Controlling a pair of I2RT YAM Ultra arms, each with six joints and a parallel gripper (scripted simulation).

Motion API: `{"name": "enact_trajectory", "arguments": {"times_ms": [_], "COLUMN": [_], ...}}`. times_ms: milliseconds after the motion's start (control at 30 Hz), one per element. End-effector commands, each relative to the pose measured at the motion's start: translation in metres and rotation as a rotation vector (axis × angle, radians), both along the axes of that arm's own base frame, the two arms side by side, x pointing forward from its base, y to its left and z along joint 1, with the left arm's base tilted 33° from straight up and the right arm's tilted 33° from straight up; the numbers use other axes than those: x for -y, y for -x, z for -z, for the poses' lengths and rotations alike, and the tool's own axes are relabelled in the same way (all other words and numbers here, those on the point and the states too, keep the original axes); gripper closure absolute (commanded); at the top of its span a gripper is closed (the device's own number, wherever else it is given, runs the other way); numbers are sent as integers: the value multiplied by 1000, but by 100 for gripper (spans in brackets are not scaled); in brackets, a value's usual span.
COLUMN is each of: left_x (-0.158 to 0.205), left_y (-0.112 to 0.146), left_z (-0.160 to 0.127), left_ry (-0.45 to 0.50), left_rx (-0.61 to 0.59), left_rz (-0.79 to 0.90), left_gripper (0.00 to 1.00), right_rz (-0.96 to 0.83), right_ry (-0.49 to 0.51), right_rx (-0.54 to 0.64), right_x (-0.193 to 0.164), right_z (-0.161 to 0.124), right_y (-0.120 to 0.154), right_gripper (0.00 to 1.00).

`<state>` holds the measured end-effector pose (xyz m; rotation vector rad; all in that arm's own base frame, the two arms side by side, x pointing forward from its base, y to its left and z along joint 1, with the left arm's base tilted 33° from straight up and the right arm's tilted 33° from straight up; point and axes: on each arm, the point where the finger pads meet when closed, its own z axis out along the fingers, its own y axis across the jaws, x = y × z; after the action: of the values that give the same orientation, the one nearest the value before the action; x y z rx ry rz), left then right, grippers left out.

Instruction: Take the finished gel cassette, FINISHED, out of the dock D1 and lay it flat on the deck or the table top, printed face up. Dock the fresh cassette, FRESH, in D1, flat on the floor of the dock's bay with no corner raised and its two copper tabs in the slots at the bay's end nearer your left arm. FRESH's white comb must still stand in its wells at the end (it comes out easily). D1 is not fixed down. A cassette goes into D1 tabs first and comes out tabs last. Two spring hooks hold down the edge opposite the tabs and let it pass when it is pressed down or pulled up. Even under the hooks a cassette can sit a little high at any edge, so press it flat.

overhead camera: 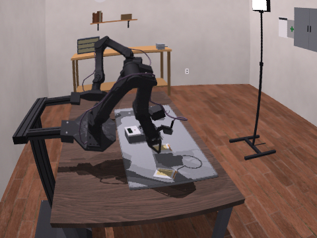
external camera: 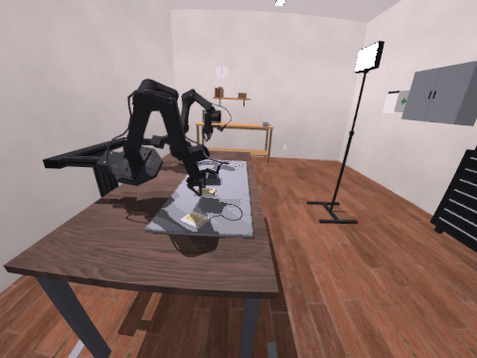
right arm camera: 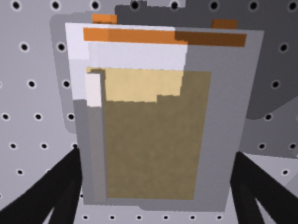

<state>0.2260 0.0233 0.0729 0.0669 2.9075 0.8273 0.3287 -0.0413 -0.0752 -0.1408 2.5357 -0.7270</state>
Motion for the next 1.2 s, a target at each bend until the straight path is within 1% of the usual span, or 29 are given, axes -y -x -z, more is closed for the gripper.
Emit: {"name": "enact_trajectory", "arguments": {"times_ms": [0, 467, 1167], "left_x": [4, 4, 4], "left_y": [-5, -5, -5], "left_z": [-9, -9, -9], "left_ry": [23, 23, 23], "left_rx": [34, 34, 34], "left_rz": [-6, -6, -6], "left_gripper": [0, 0, 0], "right_rz": [-4, -4, -4], "right_ry": [1, 1, 1], "right_rx": [-6, -6, -6], "right_x": [-6, -14, -14], "right_z": [-8, -21, -21], "right_y": [10, 12, 12], "right_gripper": [100, 100, 100]}}
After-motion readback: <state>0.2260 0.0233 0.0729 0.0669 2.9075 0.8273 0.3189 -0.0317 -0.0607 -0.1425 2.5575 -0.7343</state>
